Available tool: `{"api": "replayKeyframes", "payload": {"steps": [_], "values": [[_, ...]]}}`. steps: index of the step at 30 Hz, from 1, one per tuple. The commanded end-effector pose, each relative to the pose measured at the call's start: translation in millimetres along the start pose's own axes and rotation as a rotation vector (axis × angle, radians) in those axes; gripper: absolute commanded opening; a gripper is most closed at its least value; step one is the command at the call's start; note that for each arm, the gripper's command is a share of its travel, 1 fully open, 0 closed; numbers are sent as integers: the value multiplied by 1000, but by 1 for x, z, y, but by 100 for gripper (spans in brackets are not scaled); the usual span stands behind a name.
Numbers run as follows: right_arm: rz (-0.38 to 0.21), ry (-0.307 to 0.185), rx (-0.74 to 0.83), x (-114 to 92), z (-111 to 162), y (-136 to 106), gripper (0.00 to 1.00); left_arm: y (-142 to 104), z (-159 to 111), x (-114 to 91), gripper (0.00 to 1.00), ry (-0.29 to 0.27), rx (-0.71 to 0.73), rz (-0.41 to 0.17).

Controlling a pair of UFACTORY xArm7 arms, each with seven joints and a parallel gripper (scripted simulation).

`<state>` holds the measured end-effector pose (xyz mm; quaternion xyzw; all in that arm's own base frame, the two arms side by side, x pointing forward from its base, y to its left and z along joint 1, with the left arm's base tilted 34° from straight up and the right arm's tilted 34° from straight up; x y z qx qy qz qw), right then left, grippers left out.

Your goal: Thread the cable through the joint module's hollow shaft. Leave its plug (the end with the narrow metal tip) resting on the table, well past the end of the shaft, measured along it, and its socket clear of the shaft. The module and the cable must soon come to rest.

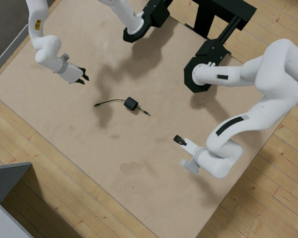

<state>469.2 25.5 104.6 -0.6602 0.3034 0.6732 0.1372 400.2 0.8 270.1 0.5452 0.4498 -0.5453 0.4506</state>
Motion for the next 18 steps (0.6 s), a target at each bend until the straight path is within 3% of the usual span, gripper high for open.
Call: {"api": "replayKeyframes", "payload": {"steps": [1,18], "values": [[-19,-7,-90,-10,0,3,35,1,1,-2,100,2,3,4],[-52,-7,-402,-37,0,19,35,1,1,-2,100,2,3,4]]}}
Point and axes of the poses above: on each arm, the point where the finger pads meet when closed, its own x axis out along the fingers, its own z axis across the jaws, y = z × x, the point moved 2 cm from there along -x, back along the fingers, and after that the axes turned 11 degrees about x, right-handed, at the moved point
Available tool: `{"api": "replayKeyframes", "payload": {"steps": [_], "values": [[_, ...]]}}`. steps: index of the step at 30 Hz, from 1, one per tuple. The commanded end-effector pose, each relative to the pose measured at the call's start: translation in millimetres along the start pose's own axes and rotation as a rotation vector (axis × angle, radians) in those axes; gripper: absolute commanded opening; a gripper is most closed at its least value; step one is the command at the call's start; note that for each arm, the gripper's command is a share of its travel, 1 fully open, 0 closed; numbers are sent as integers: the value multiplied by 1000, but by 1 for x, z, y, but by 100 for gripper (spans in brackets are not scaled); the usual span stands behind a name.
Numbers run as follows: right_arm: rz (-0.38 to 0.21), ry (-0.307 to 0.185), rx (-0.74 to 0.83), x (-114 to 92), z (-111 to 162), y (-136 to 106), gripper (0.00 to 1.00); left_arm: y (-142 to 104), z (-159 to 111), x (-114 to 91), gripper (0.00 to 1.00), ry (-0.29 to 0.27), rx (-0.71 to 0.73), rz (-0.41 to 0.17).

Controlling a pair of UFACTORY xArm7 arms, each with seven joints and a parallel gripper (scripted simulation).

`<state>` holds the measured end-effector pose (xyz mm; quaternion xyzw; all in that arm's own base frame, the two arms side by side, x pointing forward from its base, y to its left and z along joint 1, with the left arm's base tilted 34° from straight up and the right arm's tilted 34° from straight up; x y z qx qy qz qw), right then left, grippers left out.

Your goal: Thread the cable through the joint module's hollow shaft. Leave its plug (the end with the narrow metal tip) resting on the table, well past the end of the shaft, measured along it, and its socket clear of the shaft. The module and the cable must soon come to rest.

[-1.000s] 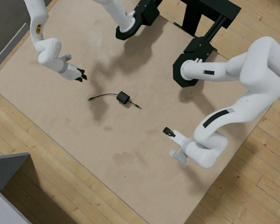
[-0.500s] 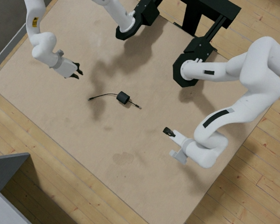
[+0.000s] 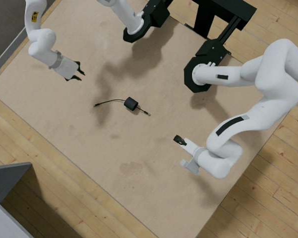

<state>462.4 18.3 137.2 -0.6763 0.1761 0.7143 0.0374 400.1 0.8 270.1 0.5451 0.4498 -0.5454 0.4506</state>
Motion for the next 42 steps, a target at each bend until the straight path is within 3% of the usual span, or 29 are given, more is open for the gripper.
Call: {"api": "replayKeyframes", "payload": {"steps": [1,32,42], "values": [[-21,2,-93,-9,1,2,35,1,1,-2,100,2,3,4],[-92,49,-817,-66,22,32,35,1,1,-2,100,2,3,4],[-104,70,-968,-78,27,38,35,1,1,-2,100,2,2,4]]}}
Point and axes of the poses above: on each arm, the point where the finger pads meet when closed, its own x axis out along the fingers, its own z axis across the jaws, y = z × x, the point moved 2 cm from there along -x, back along the fingers, and after that the axes turned 11 degrees about x, right-handed, at the moved point
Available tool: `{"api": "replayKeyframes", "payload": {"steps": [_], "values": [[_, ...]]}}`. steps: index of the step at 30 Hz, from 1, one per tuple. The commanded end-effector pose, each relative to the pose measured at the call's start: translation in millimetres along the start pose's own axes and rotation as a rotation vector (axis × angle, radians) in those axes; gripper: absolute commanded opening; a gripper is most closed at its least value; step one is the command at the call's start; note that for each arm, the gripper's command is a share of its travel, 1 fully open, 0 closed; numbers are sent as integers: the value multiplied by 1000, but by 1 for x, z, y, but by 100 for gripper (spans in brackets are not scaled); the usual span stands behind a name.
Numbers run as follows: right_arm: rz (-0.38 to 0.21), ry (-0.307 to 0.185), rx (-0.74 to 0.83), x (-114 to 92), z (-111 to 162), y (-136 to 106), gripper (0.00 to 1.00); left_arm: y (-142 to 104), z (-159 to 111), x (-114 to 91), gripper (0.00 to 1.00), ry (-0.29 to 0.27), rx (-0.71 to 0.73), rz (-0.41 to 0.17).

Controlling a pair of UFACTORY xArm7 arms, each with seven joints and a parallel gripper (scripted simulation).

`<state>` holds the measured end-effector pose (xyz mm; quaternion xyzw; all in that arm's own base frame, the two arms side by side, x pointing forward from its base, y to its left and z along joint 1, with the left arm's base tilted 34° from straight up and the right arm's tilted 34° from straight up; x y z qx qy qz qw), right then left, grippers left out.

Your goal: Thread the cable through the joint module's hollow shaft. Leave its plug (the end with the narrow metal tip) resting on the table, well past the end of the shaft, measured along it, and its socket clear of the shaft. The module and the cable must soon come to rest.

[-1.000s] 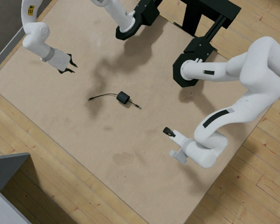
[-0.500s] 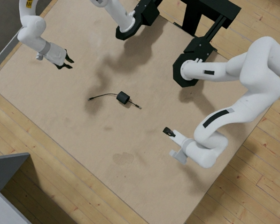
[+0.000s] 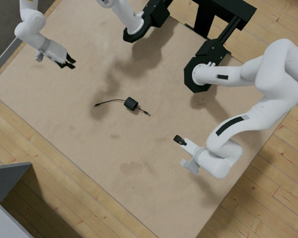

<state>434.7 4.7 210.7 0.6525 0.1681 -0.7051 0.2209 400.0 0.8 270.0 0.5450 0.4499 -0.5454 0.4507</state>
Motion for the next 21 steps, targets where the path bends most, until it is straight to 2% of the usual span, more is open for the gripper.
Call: {"api": "replayKeyframes", "payload": {"steps": [1,7,9,21], "values": [[-6,25,-132,-12,4,-1,35,1,1,-2,100,2,3,4],[-12,40,-277,-22,11,-3,35,1,1,-2,100,2,3,4],[-12,40,-277,-22,11,-3,35,1,1,-2,100,2,3,4],[-14,79,-588,-44,26,-7,35,1,1,-2,100,2,3,4]]}}
Point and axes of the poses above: on each arm, the point where the finger pads meet when closed, its own x axis out along the fingers, its own z axis across the jaws, y = z × x, the point moved 2 cm from there along -x, back along the fingers, and after that the axes turned 11 degrees about x, right-handed, at the moved point
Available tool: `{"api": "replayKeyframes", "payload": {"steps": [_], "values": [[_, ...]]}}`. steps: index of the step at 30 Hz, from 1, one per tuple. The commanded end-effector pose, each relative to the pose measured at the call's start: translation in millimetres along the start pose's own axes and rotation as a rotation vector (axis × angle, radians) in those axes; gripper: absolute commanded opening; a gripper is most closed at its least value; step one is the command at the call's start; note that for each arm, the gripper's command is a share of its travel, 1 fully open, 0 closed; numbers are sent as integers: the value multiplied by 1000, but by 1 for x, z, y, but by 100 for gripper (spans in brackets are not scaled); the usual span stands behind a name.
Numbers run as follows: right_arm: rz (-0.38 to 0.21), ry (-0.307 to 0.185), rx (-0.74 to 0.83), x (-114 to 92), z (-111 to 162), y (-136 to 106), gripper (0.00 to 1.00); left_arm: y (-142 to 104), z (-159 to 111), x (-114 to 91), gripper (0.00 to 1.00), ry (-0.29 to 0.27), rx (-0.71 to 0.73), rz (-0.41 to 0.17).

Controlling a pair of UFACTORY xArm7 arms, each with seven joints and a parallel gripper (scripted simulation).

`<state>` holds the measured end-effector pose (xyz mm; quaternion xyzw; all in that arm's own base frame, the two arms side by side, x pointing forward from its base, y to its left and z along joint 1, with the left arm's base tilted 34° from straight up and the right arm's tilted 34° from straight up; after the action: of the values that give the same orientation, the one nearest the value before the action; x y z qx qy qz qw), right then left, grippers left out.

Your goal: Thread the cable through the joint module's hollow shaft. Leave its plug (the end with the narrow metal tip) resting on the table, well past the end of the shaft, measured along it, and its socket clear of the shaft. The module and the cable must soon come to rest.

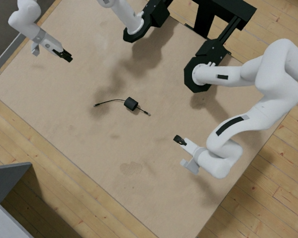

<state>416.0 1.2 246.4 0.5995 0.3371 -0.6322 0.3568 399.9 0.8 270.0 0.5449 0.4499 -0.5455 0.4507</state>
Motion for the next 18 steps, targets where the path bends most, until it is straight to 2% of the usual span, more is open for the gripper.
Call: {"api": "replayKeyframes", "payload": {"steps": [1,10,14,18], "values": [[5,31,-147,-11,4,-5,35,1,1,-2,100,2,3,4],[8,45,-257,-19,7,-9,35,1,1,-2,100,2,3,4],[13,60,-372,-27,11,-14,35,1,1,-2,100,2,3,4],[12,59,-380,-26,11,-14,35,1,1,-2,100,2,3,4]]}}
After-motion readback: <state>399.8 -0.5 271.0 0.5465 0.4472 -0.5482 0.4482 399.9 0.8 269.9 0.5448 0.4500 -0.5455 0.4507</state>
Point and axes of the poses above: on each arm, the point where the finger pads meet when closed, its own x axis out along the fingers, its own z axis across the jaws, y = z × x, the point moved 2 cm from there along -x, back along the fingers, and after that the axes turned 11 degrees about x, right-handed, at the moved point
